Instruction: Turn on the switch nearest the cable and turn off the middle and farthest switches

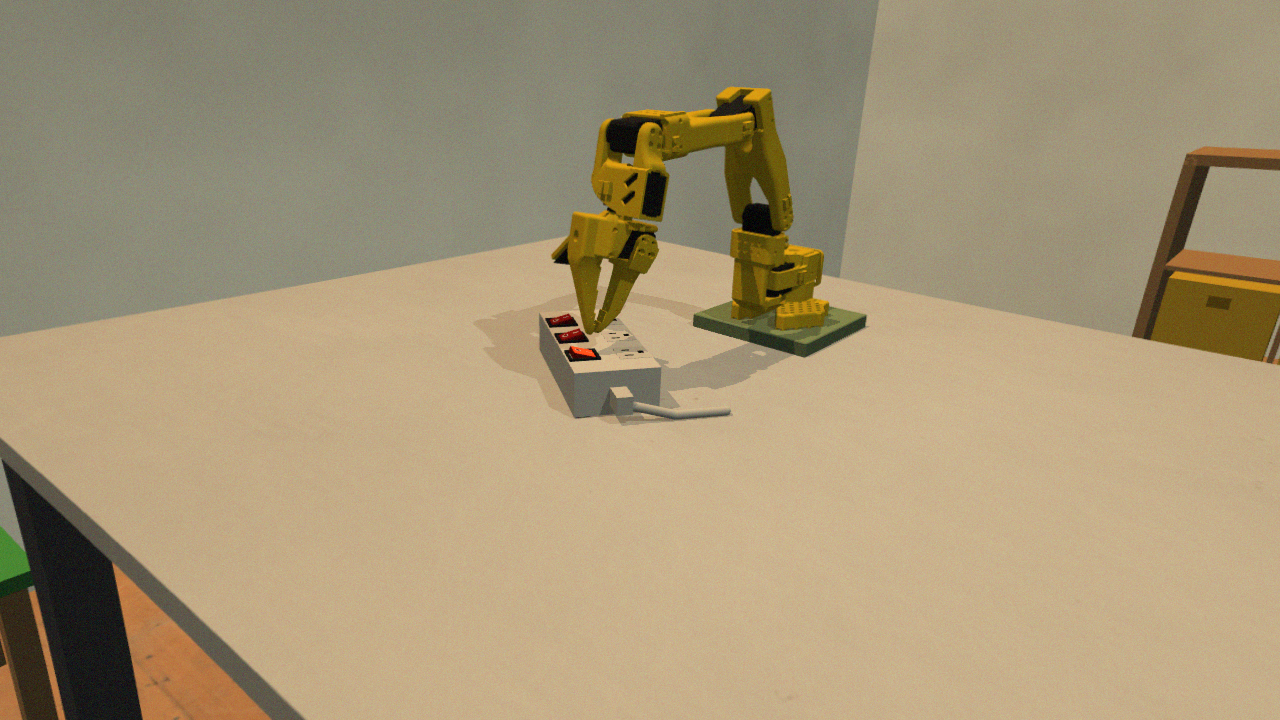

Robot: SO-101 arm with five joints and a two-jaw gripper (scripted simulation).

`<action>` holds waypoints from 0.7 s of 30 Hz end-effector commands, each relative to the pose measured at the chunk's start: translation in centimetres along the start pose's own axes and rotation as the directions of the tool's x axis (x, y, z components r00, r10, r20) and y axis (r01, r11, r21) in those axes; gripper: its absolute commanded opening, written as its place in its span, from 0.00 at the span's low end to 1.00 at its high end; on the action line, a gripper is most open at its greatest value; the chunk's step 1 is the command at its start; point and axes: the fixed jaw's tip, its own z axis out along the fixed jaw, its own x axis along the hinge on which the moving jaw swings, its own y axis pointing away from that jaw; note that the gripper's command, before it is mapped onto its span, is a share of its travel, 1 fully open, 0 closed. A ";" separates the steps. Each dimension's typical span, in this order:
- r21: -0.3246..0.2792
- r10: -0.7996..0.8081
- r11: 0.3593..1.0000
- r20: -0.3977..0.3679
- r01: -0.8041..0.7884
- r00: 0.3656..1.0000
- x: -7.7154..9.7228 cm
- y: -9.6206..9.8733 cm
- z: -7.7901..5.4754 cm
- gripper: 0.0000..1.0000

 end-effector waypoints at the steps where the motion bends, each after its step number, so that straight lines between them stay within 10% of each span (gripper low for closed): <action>1: 0.019 -0.013 1.000 0.005 0.013 1.000 0.1 -0.2 0.3 0.00; 21: 0.031 -0.052 0.998 0.002 0.052 0.999 0.9 -1.0 -0.1 0.00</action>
